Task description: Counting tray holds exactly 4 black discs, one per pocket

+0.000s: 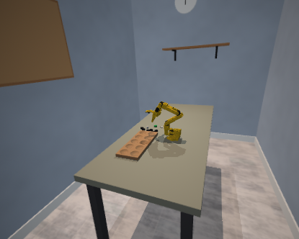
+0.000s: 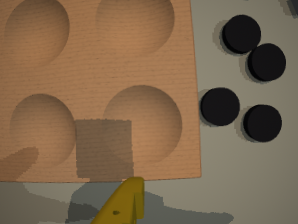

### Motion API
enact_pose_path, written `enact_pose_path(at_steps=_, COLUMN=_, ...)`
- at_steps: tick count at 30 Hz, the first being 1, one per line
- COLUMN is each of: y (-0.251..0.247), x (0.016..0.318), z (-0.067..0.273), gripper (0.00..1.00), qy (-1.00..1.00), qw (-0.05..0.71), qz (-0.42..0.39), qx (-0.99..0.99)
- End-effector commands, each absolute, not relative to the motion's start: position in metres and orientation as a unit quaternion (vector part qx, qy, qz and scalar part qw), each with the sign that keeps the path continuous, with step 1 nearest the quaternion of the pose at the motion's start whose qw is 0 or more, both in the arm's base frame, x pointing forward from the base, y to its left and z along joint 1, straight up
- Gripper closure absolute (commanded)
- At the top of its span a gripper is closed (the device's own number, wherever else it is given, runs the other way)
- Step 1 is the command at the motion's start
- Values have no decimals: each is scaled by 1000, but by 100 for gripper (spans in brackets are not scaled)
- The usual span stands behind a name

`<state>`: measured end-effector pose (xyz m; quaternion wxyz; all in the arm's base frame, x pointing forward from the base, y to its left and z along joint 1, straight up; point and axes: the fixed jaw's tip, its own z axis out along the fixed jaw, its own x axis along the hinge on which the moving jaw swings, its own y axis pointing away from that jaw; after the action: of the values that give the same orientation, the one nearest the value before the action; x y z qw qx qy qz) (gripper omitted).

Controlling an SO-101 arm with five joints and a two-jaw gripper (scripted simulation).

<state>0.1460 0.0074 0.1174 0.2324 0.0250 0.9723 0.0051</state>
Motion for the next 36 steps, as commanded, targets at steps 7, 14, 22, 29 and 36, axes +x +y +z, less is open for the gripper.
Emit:
enact_pose_path(at_steps=7, y=7, x=148, z=124, gripper=0, qy=968, qw=251, qz=6, qx=25)
enact_pose_path(at_steps=14, y=7, x=148, z=124, gripper=0, qy=968, qw=251, qz=6, qx=25)
enact_pose_path(at_steps=22, y=6, x=149, z=124, gripper=0, qy=968, qw=251, qz=5, qx=27)
enact_pose_path(at_steps=29, y=3, x=153, z=125, gripper=0, qy=967, qw=251, qz=2, qx=37)
enact_pose_path(at_steps=36, y=-1, x=159, z=126, gripper=0, qy=967, qw=251, qz=-1, qx=50)
